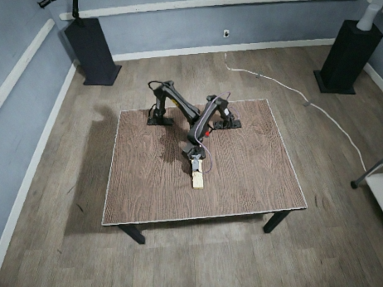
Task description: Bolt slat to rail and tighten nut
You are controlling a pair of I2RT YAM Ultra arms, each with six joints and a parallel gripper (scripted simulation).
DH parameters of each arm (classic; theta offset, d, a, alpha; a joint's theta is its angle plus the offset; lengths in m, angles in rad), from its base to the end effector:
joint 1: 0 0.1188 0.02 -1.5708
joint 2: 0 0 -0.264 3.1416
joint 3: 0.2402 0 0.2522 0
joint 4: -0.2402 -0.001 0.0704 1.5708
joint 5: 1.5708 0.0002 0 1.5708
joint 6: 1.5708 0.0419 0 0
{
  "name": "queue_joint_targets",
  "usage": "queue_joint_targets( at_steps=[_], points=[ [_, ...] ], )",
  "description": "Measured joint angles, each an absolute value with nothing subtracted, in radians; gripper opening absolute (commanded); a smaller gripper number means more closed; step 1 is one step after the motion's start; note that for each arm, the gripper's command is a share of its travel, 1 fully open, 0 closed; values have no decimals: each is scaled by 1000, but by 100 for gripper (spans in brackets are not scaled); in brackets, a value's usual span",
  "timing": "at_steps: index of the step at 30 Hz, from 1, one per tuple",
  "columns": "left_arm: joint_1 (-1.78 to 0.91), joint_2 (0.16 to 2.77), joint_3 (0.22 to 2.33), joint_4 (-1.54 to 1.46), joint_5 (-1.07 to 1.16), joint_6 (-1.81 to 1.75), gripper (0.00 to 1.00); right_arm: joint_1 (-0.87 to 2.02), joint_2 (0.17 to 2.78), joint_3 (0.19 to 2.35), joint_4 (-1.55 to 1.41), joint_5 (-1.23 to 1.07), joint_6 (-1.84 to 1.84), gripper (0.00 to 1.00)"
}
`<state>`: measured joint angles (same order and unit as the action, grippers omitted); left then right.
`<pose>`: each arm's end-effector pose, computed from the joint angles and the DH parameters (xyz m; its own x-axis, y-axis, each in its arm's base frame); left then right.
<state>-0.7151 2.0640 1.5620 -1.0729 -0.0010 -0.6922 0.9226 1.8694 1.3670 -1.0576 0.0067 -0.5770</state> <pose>0.2936 -0.2536 0.1738 -0.9997 0.0229 0.0025 0.0229 0.9997 0.0034 0.2061 0.2733 0.1935 -0.0712 -0.9975 -0.0054 -0.9974 0.0712 -0.0115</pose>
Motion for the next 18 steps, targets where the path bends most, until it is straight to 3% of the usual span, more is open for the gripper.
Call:
queue_joint_targets(
  at_steps=[18],
  points=[
    [-715, 2064, 1562, -1073, -1, -692, 72, 923, 1869, 1367, -1068, 9, -1155, 34]
  ],
)
